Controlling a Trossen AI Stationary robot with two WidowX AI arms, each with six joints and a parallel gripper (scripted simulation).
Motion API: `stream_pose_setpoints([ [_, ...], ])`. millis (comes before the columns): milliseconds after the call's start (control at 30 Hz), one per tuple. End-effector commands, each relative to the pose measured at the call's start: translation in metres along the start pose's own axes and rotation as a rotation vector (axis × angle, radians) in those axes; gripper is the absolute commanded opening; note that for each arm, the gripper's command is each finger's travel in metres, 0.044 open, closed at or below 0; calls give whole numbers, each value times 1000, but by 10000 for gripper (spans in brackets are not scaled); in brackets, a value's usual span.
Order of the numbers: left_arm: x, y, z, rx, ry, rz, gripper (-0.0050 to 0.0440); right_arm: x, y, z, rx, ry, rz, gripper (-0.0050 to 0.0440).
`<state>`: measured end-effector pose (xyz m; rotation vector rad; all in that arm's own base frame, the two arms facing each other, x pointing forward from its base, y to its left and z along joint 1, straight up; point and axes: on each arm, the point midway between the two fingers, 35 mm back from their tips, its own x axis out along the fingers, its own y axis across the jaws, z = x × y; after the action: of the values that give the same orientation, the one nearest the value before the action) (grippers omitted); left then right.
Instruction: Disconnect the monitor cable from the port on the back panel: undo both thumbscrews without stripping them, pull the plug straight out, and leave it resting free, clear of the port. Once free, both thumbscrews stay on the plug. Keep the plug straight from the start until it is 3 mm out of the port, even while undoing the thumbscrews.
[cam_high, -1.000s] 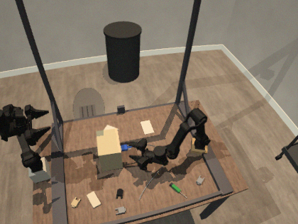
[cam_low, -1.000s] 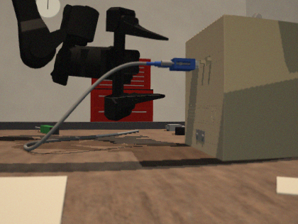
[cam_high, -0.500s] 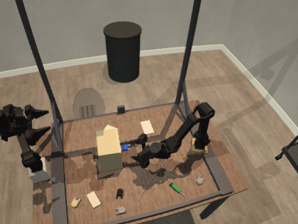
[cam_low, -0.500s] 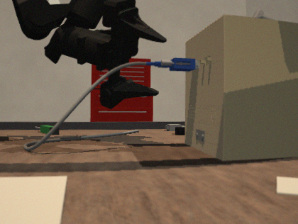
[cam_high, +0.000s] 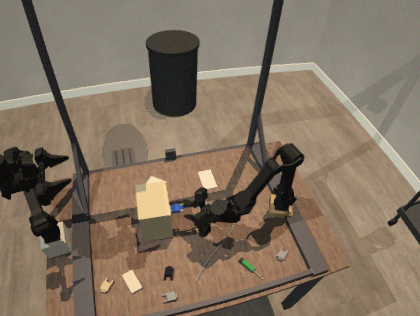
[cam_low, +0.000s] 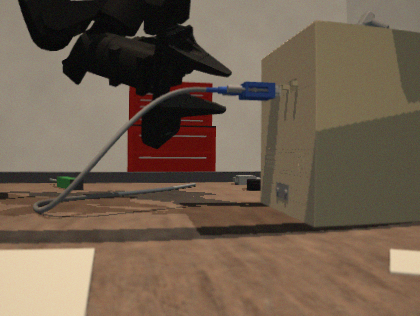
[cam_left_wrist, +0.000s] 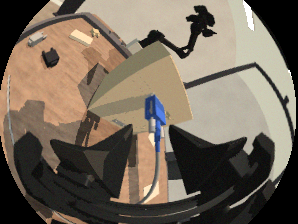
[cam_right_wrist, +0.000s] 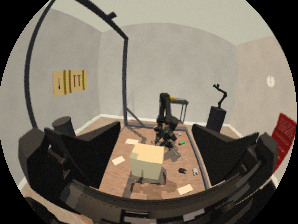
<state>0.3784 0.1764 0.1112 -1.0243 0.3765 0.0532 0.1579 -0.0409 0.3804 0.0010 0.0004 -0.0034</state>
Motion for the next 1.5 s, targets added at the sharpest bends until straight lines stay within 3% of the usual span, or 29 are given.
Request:
stream_pose_setpoints([
  [0,-2,-8,7,25,-18,-10,152,0,1,3,-7,-2,3,440],
  [233,-2,-7,7,17,-13,-11,320,0,1,3,-7,-2,3,440],
  [333,-2,-9,35,26,-18,-10,392,0,1,3,-7,-2,3,440],
  [400,-3,-9,37,26,-18,-10,440,0,1,3,-7,-2,3,440],
  [633,-4,-14,42,27,-19,-10,440,0,1,3,-7,-2,3,440],
  [800,-20,-69,82,51,-37,-25,440,0,1,3,-7,-2,3,440],
  [1067,-48,-124,102,31,-22,-13,440,0,1,3,-7,-2,3,440],
  [1467,-54,-134,104,27,-19,-11,440,0,1,3,-7,-2,3,440],
])
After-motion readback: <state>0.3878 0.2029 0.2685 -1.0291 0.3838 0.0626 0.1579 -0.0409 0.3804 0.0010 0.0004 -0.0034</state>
